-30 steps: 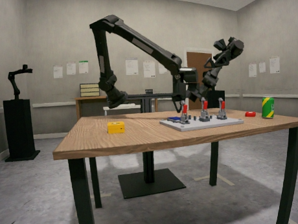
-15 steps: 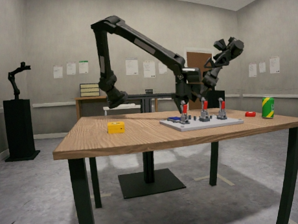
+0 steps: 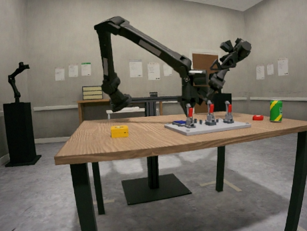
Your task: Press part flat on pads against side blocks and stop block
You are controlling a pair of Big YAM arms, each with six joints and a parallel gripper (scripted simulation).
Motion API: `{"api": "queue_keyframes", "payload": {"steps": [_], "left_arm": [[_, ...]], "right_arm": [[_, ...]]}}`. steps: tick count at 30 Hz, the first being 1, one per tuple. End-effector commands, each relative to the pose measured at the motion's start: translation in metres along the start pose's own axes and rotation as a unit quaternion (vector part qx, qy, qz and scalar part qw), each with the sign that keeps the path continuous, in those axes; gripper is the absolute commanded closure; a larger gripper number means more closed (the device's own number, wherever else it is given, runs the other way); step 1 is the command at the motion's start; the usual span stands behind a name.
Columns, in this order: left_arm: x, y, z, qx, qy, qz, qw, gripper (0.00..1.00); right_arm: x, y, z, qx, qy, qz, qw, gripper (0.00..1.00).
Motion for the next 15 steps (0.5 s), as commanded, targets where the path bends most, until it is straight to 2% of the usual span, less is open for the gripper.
{"api": "queue_keyframes", "payload": {"steps": [1, 5, 7, 9, 10, 15], "left_arm": [[0.005, 0.003, 0.003, 0.005, -0.005, 0.001, 1.000, 0.00], [0.005, 0.003, 0.003, 0.005, -0.005, 0.001, 1.000, 0.00], [0.005, 0.003, 0.003, 0.005, -0.005, 0.001, 1.000, 0.00], [0.005, 0.003, 0.003, 0.005, -0.005, 0.001, 1.000, 0.00], [0.005, 0.003, 0.003, 0.005, -0.005, 0.001, 1.000, 0.00], [0.005, 0.003, 0.003, 0.005, -0.005, 0.001, 1.000, 0.00]], "right_arm": [[0.002, -0.018, -0.010, -0.003, -0.005, -0.005, 1.000, 1.00], [0.002, -0.018, -0.025, -0.003, -0.004, -0.005, 1.000, 1.00], [0.002, -0.018, -0.025, -0.003, -0.004, -0.005, 1.000, 1.00], [0.009, -0.015, -0.023, -0.008, -0.005, 0.002, 1.000, 1.00], [0.015, -0.013, -0.014, -0.018, -0.009, 0.001, 1.000, 1.00], [0.009, -0.016, -0.002, -0.026, -0.014, -0.006, 1.000, 1.00]]}}
Point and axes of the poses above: on each arm, the point where the finger pads meet when closed, its own z axis back along the fingers, its own y axis across the jaws, x = y × z, the point moved 7 cm from there along z, back along the fingers, and after that the axes turned 10 degrees about z, right-handed, at the moved point
